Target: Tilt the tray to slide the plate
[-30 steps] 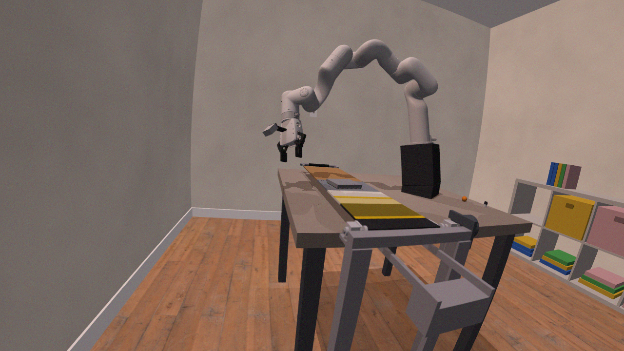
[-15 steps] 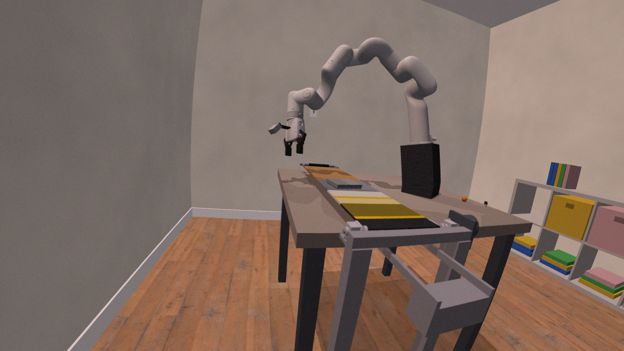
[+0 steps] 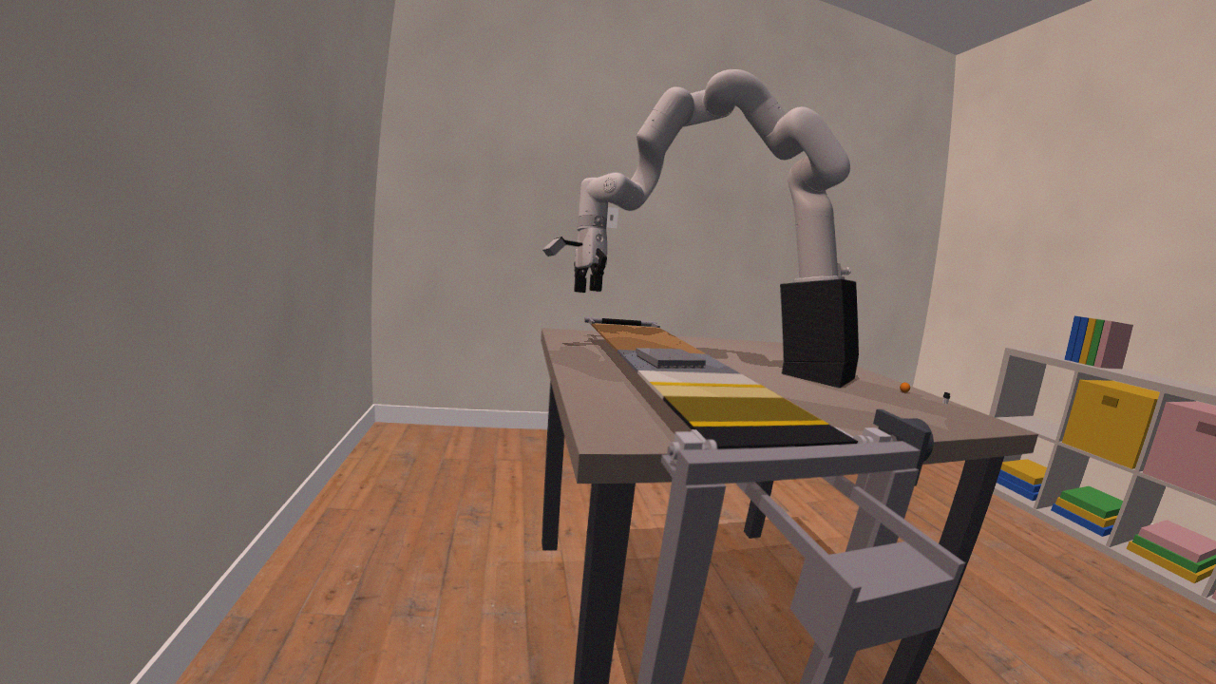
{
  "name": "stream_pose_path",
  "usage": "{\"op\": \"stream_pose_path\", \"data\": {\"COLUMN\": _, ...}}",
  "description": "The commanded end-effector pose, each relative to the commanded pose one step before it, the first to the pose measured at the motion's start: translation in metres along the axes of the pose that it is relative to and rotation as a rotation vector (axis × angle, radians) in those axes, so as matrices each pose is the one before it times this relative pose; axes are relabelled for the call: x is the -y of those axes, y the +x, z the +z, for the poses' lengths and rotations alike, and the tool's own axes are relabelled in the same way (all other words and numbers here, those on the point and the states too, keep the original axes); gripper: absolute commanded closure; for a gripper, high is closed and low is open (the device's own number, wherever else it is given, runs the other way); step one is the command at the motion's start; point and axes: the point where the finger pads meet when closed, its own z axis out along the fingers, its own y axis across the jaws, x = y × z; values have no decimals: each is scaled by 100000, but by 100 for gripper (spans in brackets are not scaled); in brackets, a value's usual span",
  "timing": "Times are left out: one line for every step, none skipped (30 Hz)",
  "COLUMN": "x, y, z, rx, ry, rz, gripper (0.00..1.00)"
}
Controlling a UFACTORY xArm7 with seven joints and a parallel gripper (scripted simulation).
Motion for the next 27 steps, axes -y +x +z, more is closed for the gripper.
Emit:
{"op": "stream_pose_path", "data": {"x": -1599, "y": -1569, "z": -879, "rx": -16, "ry": -2169, "rz": 2993, "gripper": 0}}
{"op": "stream_pose_path", "data": {"x": 0, "y": 0, "z": 0, "rx": 0, "ry": 0, "rz": 0, "gripper": 0}}
{"op": "stream_pose_path", "data": {"x": -2327, "y": -2748, "z": -966, "rx": 629, "ry": -2818, "rz": 4955, "gripper": 0}}
{"op": "stream_pose_path", "data": {"x": -550, "y": -693, "z": -220, "rx": 150, "ry": -645, "rz": 1252, "gripper": 0}}
{"op": "stream_pose_path", "data": {"x": -532, "y": -651, "z": -204, "rx": 143, "ry": -612, "rz": 1188, "gripper": 0}}
{"op": "stream_pose_path", "data": {"x": -560, "y": -668, "z": -208, "rx": 148, "ry": -634, "rz": 1231, "gripper": 0}}
{"op": "stream_pose_path", "data": {"x": -579, "y": -672, "z": -206, "rx": 150, "ry": -644, "rz": 1251, "gripper": 0}}
{"op": "stream_pose_path", "data": {"x": -559, "y": -675, "z": -200, "rx": 146, "ry": -619, "rz": 1251, "gripper": 0}}
{"op": "stream_pose_path", "data": {"x": -500, "y": -664, "z": -187, "rx": 136, "ry": -558, "rz": 1213, "gripper": 0}}
{"op": "stream_pose_path", "data": {"x": -546, "y": -705, "z": -196, "rx": 145, "ry": -598, "rz": 1300, "gripper": 0}}
{"op": "stream_pose_path", "data": {"x": -551, "y": -692, "z": -190, "rx": 144, "ry": -593, "rz": 1289, "gripper": 0}}
{"op": "stream_pose_path", "data": {"x": -560, "y": -684, "z": -186, "rx": 144, "ry": -592, "rz": 1287, "gripper": 0}}
{"op": "stream_pose_path", "data": {"x": -500, "y": -684, "z": -175, "rx": 133, "ry": -533, "rz": 1266, "gripper": 0}}
{"op": "stream_pose_path", "data": {"x": -542, "y": -729, "z": -183, "rx": 142, "ry": -567, "rz": 1358, "gripper": 0}}
{"op": "stream_pose_path", "data": {"x": -533, "y": -696, "z": -173, "rx": 137, "ry": -547, "rz": 1309, "gripper": 0}}
{"op": "stream_pose_path", "data": {"x": -518, "y": -707, "z": -169, "rx": 134, "ry": -528, "rz": 1326, "gripper": 0}}
{"op": "stream_pose_path", "data": {"x": -514, "y": -708, "z": -165, "rx": 133, "ry": -518, "rz": 1333, "gripper": 0}}
{"op": "stream_pose_path", "data": {"x": 0, "y": 0, "z": 0, "rx": 0, "ry": 0, "rz": 0, "gripper": 0}}
{"op": "stream_pose_path", "data": {"x": 0, "y": 0, "z": 0, "rx": 0, "ry": 0, "rz": 0, "gripper": 0}}
{"op": "stream_pose_path", "data": {"x": -632, "y": -881, "z": -199, "rx": 162, "ry": -628, "rz": 1662, "gripper": 0}}
{"op": "stream_pose_path", "data": {"x": -268, "y": -372, "z": -82, "rx": 68, "ry": -261, "rz": 706, "gripper": 0}}
{"op": "stream_pose_path", "data": {"x": -253, "y": -358, "z": -77, "rx": 64, "ry": -245, "rz": 679, "gripper": 0}}
{"op": "stream_pose_path", "data": {"x": -39, "y": -55, "z": -12, "rx": 10, "ry": -38, "rz": 105, "gripper": 0}}
{"op": "stream_pose_path", "data": {"x": 0, "y": 0, "z": 0, "rx": 0, "ry": 0, "rz": 0, "gripper": 0}}
{"op": "stream_pose_path", "data": {"x": 0, "y": 0, "z": 0, "rx": 0, "ry": 0, "rz": 0, "gripper": 0}}
{"op": "stream_pose_path", "data": {"x": 0, "y": 0, "z": 0, "rx": 0, "ry": 0, "rz": 0, "gripper": 0}}
{"op": "stream_pose_path", "data": {"x": 0, "y": 0, "z": 0, "rx": 0, "ry": 0, "rz": 0, "gripper": 0}}
